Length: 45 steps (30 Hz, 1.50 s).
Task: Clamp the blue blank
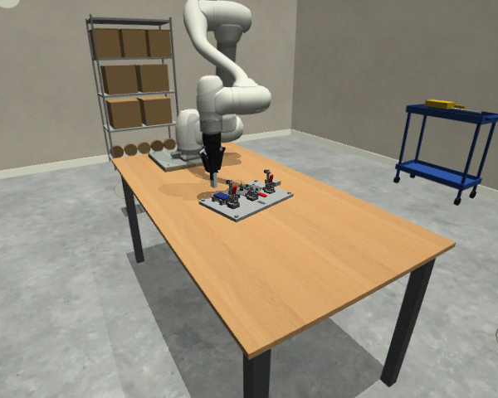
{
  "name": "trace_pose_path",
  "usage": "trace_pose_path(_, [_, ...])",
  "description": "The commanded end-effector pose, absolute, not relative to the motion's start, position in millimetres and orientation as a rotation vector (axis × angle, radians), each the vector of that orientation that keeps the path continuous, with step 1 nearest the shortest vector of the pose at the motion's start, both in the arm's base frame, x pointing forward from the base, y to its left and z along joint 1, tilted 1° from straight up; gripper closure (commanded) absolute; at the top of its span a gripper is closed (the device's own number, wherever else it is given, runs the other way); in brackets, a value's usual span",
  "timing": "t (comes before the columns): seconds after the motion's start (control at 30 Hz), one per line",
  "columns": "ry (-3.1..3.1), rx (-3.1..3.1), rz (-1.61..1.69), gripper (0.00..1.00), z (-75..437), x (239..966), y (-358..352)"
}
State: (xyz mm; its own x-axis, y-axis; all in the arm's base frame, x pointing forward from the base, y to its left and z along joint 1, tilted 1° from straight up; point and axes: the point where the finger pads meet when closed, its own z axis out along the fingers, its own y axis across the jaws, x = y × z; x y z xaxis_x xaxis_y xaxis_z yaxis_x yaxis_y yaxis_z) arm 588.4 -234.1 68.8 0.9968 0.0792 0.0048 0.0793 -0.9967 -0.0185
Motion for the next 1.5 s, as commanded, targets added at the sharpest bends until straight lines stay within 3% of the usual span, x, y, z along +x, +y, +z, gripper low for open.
trace_pose_path(0.0, [-0.118, -3.118, -0.008, 1.00, 70, 602, -222])
trace_pose_path(0.47, [-0.118, -3.118, -0.008, 1.00, 71, 642, -186])
trace_pose_path(1.47, [-0.118, -3.118, -0.008, 1.00, 36, 644, -184])
